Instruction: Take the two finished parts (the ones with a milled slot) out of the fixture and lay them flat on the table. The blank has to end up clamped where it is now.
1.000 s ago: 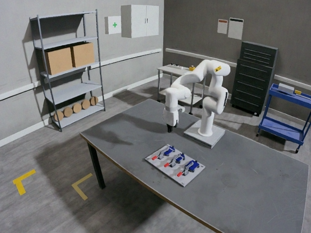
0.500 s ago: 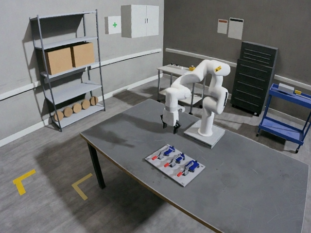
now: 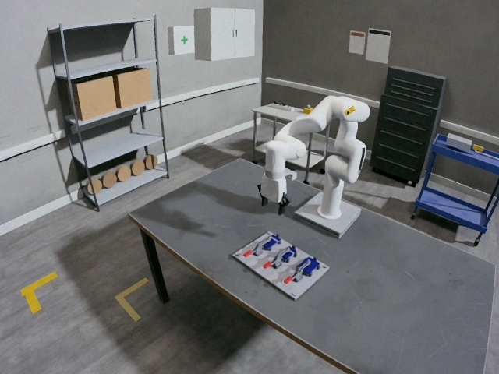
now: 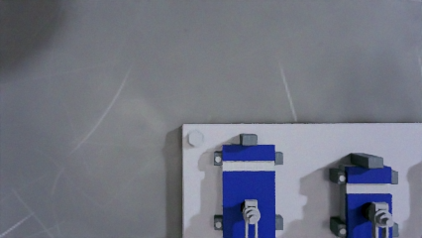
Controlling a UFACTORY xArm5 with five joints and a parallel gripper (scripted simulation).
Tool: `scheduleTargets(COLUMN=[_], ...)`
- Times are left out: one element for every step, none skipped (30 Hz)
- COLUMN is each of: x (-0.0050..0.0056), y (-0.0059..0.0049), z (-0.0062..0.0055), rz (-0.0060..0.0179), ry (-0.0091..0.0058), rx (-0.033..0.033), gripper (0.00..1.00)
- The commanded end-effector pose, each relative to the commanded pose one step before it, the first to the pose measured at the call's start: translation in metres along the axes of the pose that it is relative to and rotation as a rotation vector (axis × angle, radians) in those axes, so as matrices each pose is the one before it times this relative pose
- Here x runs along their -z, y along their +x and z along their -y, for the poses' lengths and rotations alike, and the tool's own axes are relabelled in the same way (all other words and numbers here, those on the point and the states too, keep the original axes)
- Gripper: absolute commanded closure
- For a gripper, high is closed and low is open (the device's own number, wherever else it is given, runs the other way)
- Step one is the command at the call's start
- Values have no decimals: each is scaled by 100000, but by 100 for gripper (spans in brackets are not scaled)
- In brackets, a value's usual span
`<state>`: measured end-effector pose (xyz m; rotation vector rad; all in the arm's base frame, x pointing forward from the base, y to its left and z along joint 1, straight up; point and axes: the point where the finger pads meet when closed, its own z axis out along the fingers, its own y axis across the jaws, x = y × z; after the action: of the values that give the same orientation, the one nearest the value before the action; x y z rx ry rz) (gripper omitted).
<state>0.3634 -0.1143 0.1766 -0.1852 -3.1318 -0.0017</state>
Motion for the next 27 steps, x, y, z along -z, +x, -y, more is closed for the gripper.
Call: scheduleTargets(x=[120, 0, 0, 0, 0, 0, 0, 0, 0, 0, 0, 0, 0, 0, 0, 0, 0, 0, 0, 0, 0, 0, 0, 0, 0, 0, 0], y=[-94, 0, 0, 0, 0, 0, 0, 0, 0, 0, 0, 0, 0, 0, 0, 0, 0, 0, 0, 0, 0, 0, 0, 0, 0, 0, 0], z=[18, 0, 0, 0, 0, 0, 0, 0, 0, 0, 0, 0, 0, 0, 0, 0, 0, 0, 0, 0, 0, 0, 0, 0, 0, 0, 0], rz=[330, 0, 0, 0, 0, 0, 0, 0, 0, 0, 0, 0, 0, 0, 0, 0, 0, -1, -1, 0, 0, 0, 0, 1, 1, 0, 0], ry=[61, 0, 0, 0, 0, 0, 0, 0, 0, 0, 0, 0, 0, 0, 0, 0, 0, 0, 0, 0, 0, 0, 0, 0, 0, 0, 0], rx=[0, 0, 0, 0, 0, 0, 0, 0, 0, 0, 0, 0, 0, 0, 0, 0, 0, 0, 0, 0, 0, 0, 0, 0, 0, 0, 0], gripper=[0, 0, 0, 0, 0, 0, 0, 0, 0, 0, 0, 0, 0, 0, 0, 0, 52, 52, 52, 52, 52, 52, 52, 52, 52, 52, 52])
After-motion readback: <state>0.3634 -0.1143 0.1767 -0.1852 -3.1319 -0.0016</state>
